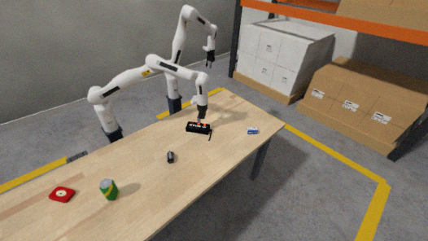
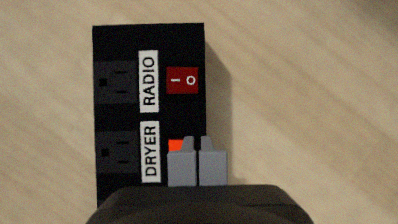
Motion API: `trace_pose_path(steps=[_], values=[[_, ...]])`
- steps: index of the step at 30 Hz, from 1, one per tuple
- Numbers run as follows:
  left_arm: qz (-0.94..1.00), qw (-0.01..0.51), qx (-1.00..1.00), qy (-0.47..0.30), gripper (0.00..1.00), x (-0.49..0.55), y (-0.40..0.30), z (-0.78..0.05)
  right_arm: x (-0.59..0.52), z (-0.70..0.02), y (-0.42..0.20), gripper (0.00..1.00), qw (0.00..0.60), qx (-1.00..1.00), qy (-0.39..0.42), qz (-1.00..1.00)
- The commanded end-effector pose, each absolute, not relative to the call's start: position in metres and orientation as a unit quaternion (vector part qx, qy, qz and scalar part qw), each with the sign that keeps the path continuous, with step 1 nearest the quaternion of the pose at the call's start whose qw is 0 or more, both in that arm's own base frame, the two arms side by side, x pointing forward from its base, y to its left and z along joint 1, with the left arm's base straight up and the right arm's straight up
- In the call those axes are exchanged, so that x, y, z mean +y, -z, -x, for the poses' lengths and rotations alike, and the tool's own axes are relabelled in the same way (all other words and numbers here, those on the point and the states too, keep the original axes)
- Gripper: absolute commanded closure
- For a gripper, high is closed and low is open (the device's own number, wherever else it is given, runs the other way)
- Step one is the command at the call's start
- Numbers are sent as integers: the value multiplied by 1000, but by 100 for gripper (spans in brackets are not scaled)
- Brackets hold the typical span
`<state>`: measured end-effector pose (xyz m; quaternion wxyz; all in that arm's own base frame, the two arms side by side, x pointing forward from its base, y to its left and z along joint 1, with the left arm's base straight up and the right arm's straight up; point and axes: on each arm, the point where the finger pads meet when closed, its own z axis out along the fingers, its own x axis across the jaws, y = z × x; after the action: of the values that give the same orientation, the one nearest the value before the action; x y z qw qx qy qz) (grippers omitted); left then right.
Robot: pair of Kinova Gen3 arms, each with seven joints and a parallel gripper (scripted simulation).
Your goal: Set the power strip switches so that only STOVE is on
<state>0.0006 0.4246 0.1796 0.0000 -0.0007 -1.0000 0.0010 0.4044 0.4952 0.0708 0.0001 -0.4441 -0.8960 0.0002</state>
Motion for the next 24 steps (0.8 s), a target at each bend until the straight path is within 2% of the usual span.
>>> trace_pose_path(steps=[1,24], values=[[1,0,-1000,0,0,425,-180,-1,496,-405,-72,100,0,-896,1,444],[1,0,-1000,0,0,425,-180,-1,496,-405,-72,100,0,-896,1,444]])
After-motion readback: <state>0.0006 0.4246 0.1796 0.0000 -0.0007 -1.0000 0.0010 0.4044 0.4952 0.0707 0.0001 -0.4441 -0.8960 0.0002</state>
